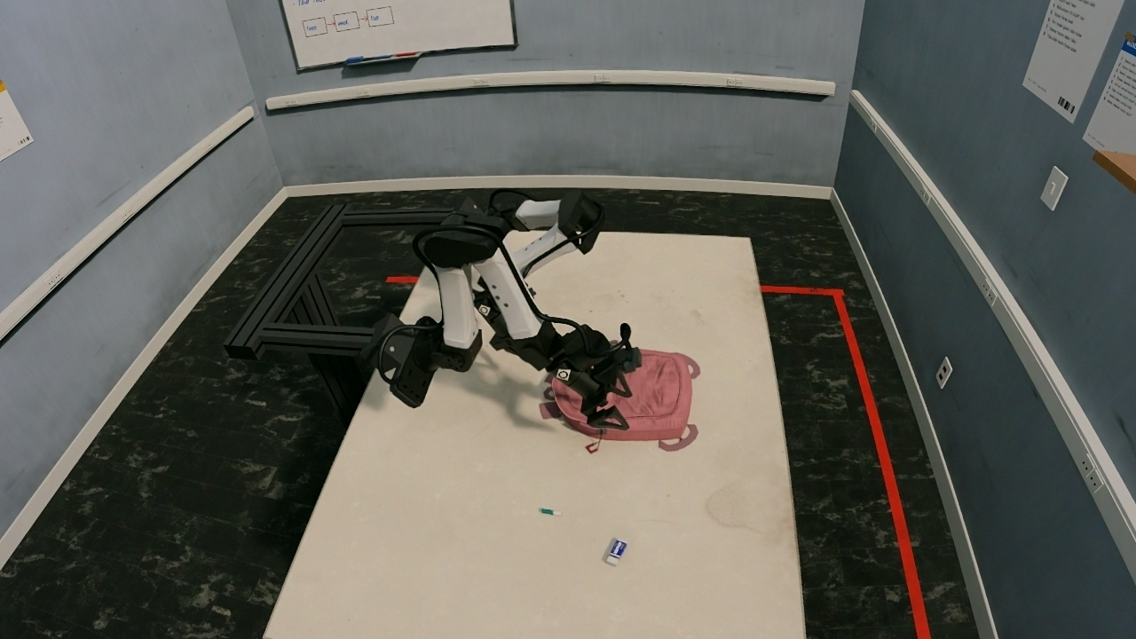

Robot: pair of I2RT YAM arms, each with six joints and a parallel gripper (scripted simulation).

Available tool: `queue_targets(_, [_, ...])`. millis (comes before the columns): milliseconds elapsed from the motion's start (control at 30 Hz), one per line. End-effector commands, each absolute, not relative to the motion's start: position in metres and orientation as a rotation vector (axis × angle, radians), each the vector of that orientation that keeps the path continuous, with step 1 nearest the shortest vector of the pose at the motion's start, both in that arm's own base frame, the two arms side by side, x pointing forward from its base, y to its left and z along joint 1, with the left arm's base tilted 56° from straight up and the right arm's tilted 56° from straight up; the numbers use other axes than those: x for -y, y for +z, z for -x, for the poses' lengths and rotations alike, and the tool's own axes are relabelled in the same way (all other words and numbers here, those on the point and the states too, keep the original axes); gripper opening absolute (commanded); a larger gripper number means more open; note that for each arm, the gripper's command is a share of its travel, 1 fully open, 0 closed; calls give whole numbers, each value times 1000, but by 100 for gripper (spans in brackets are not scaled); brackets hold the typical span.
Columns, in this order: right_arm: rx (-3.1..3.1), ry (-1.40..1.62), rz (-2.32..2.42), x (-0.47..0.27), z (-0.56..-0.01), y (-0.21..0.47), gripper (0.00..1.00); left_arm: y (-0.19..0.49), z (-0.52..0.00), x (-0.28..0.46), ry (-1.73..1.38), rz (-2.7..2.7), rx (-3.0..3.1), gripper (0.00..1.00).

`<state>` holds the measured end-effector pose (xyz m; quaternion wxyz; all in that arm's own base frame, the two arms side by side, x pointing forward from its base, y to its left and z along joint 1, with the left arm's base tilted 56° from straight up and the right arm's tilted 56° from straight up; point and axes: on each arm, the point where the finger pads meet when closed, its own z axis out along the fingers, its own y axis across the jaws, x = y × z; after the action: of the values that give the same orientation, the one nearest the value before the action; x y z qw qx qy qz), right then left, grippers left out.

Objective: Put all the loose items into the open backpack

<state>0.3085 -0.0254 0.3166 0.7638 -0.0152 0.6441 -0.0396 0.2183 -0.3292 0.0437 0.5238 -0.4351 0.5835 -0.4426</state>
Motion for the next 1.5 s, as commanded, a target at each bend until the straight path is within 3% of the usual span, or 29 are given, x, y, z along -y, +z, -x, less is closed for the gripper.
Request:
queue_targets(0, [-1375, -85, 30, 27, -305, 324, 90, 41, -230, 328, -1072, 1124, -1372, 0])
queue_targets(233, [-1375, -85, 30, 27, -305, 324, 90, 7, -265, 322, -1053, 1103, -1383, 0])
queue_targets(367, [-1375, -85, 30, 27, -305, 324, 90, 21, -256, 337, -1108, 1102, -1384, 0])
queue_targets(900, [-1375, -85, 30, 27, -305, 324, 90, 18, -311, 328, -1044, 1097, -1388, 0])
queue_targets(1467, [-1375, -85, 30, 27, -305, 324, 90, 15, -304, 333, -1061, 1086, -1400, 0])
